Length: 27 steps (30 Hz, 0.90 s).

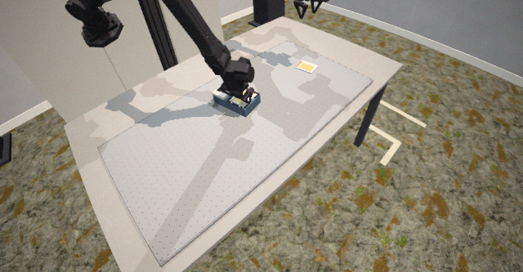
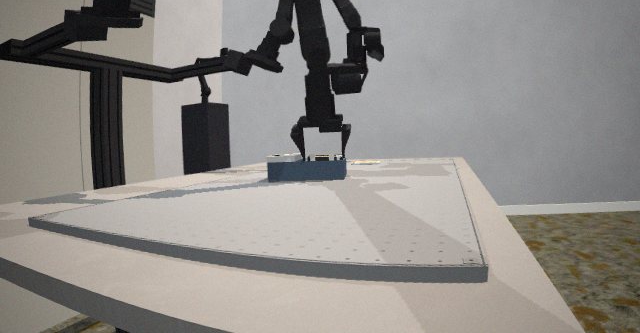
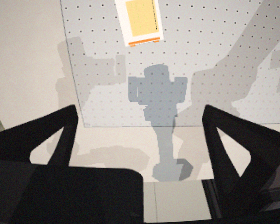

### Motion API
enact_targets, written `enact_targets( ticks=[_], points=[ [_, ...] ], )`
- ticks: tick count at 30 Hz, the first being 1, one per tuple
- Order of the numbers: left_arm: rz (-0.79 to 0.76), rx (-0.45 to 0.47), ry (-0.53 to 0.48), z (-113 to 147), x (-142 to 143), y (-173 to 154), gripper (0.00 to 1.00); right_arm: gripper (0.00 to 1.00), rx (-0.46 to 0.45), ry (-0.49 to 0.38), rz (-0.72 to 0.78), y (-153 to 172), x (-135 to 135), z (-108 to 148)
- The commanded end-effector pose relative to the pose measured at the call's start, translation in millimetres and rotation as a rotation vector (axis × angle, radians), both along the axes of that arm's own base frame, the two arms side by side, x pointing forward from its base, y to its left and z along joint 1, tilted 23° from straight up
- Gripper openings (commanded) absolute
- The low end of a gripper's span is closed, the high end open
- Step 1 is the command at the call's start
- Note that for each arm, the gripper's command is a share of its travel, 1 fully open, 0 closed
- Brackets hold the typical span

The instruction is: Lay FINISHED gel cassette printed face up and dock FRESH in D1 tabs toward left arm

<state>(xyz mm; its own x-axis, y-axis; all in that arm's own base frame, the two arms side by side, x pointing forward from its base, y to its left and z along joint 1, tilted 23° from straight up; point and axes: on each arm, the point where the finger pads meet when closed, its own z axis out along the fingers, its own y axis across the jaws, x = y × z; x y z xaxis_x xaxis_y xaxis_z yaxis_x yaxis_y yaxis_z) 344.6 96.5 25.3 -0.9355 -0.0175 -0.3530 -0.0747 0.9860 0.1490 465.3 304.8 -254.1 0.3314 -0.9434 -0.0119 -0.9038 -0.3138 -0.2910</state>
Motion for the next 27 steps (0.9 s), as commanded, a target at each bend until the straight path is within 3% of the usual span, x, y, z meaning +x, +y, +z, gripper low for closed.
enact_targets(
  ticks=[1,27],
  points=[
    [-0.004,0.006,-0.017,10.3,10.2,6.0,1.00,0.98,0.010,-0.013,0.003,5.1,3.3,14.5],
    [-0.004,0.006,-0.017,10.3,10.2,6.0,1.00,0.98,0.008,-0.011,0.003,5.3,1.4,22.3]
  ],
)
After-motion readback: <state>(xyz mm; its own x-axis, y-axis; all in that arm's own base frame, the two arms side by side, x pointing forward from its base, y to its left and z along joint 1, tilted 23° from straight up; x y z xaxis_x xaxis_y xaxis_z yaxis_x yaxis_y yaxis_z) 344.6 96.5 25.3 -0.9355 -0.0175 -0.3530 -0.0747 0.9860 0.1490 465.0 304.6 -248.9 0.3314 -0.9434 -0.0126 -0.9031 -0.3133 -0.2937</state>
